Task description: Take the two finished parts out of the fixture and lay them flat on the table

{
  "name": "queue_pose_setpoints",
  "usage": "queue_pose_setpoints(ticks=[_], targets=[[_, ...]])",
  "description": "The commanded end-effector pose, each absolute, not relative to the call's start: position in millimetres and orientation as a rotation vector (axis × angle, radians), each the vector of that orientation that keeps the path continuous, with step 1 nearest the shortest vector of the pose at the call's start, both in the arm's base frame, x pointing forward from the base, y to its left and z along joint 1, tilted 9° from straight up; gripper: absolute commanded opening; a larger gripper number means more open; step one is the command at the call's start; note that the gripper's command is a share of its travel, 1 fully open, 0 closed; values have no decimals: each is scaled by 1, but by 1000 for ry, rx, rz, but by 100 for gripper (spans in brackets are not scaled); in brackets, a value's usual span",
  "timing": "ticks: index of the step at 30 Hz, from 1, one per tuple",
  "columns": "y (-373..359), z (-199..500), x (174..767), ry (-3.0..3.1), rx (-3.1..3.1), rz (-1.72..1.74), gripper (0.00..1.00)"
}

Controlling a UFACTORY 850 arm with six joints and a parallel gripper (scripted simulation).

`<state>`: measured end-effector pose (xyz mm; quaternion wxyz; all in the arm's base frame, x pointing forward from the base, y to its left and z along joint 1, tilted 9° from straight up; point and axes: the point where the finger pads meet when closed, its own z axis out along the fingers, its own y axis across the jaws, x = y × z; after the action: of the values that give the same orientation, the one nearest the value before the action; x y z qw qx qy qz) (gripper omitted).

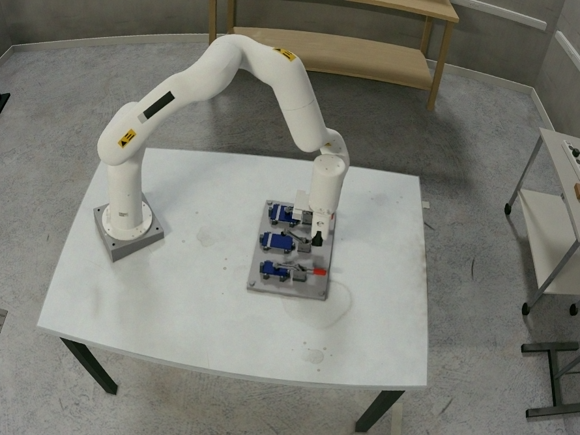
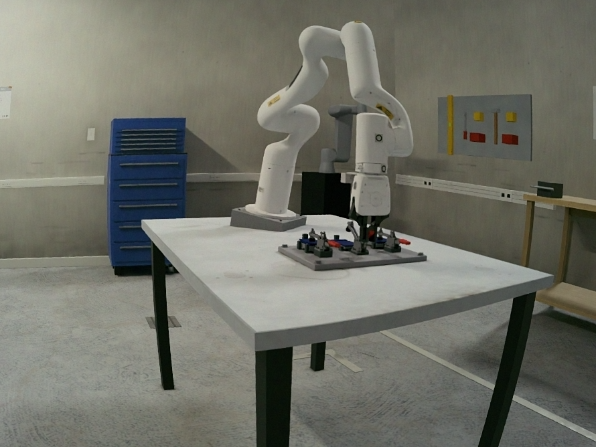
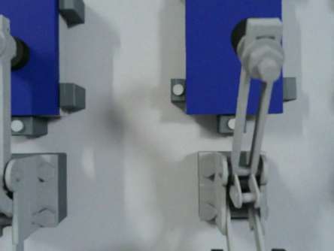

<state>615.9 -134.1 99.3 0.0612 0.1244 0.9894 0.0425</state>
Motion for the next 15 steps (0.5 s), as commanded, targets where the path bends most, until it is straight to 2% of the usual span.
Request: queue_pose_setpoints(ticks=[1, 15], targets=[[-134, 101, 613, 2993, 376, 129, 0], [-132, 104, 603, 2993, 376, 129, 0]])
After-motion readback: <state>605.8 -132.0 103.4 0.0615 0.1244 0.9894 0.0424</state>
